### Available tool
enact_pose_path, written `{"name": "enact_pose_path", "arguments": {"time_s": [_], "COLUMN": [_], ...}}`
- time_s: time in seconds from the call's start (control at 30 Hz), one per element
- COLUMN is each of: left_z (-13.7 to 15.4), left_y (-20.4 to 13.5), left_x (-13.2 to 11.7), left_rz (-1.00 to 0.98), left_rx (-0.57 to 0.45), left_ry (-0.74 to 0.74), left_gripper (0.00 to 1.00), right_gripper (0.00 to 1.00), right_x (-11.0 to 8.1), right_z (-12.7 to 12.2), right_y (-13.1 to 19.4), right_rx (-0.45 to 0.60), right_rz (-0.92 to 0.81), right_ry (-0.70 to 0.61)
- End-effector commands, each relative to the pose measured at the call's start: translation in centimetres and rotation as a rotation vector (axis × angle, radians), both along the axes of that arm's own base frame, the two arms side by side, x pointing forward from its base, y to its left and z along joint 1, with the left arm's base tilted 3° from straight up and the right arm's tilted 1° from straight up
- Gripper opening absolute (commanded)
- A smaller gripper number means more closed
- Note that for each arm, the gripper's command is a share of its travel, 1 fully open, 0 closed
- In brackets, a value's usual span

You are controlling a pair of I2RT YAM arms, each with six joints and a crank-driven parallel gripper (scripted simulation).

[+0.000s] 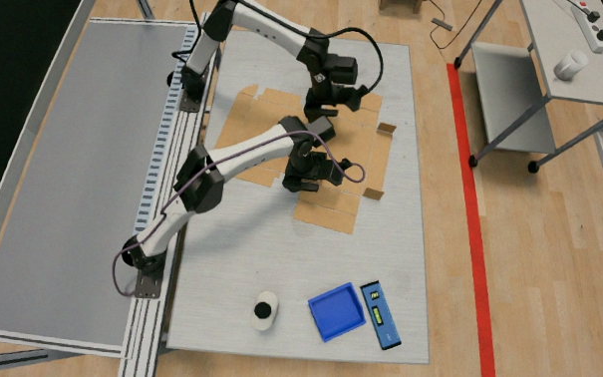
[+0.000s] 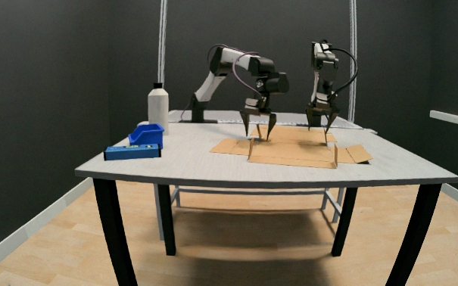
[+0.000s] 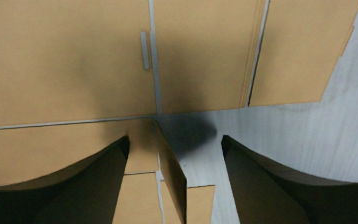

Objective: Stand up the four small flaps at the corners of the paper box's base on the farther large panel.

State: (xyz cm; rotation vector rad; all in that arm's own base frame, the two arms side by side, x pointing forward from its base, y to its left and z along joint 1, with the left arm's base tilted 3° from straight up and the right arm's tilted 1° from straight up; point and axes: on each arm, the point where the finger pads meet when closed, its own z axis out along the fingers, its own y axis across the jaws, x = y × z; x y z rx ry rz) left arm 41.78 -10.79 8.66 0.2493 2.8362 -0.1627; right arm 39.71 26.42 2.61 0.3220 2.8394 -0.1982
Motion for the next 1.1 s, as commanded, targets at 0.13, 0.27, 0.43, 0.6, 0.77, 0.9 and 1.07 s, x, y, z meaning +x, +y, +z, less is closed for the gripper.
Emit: {"name": "enact_pose_path", "arguments": {"time_s": [0.13,0.27,0.43,0.6,0.77,0.9,1.07], "left_z": [1.9,0.7,-0.7,0.0,-0.5,0.1,0.2], "left_y": [-0.8,-0.9,-1.0,-0.7,-0.7,-0.7,-0.3], "left_x": [0.2,0.3,-0.1,0.4,0.1,0.1,0.1], "left_rz": [-0.003,-0.003,-0.004,-0.007,-0.008,-0.005,-0.006], "left_rx": [-0.002,0.000,0.007,0.001,0.005,-0.003,0.003], "left_ry": [-0.042,-0.034,-0.006,-0.025,-0.009,-0.019,-0.013], "left_gripper": [0.64,0.59,0.53,0.51,0.51,0.51,0.51], "right_gripper": [0.81,0.81,0.81,0.81,0.81,0.81,0.81], "right_x": [-0.7,-0.7,-0.7,-0.7,-0.7,-0.7,-0.7], "right_z": [-1.6,-1.6,-1.6,-1.6,-1.6,-1.6,-1.6], "right_y": [-0.3,-0.3,-0.3,-0.3,-0.3,-0.3,-0.3], "right_rx": [-0.045,-0.045,-0.045,-0.045,-0.045,-0.045,-0.045], "right_rz": [0.005,0.005,0.005,0.005,0.005,0.005,0.005], "right_ry": [0.040,0.040,0.040,0.040,0.040,0.040,0.040]}}
